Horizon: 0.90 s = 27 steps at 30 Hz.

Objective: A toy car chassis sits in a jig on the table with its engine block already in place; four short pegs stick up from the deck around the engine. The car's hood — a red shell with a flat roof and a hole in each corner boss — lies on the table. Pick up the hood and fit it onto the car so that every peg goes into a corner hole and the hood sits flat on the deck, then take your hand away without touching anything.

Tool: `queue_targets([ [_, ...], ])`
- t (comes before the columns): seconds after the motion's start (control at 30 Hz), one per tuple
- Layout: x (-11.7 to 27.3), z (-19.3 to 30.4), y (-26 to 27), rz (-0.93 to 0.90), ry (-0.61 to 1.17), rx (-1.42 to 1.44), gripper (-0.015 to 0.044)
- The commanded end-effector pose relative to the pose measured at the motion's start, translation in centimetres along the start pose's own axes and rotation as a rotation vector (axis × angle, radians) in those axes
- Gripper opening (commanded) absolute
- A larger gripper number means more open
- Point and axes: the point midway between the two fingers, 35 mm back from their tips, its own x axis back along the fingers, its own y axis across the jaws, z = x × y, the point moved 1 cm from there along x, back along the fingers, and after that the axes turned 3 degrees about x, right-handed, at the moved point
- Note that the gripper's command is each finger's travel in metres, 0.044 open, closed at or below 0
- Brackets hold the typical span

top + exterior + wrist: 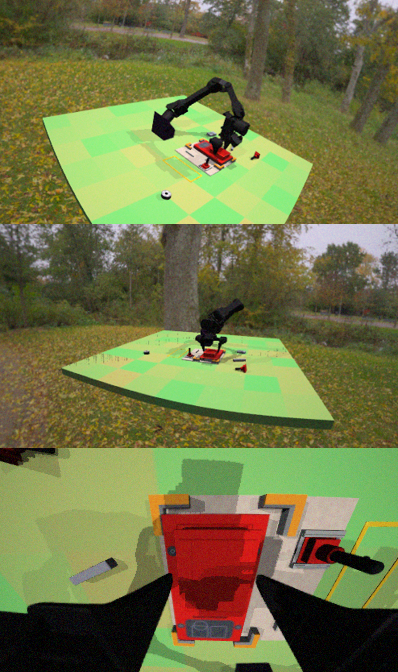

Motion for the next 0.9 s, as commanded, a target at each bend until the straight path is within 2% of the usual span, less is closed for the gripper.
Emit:
queue_targets([
  [0.0,1.5,-0.2,-0.1,0.005,-0.005,0.004,0.0440],
  [0.2,6.6,-0.1,-0.1,0.005,-0.001,0.004,0.0440],
  [0.87,6.7,-0.1,-0.1,0.005,-0.001,0.004,0.0440],
])
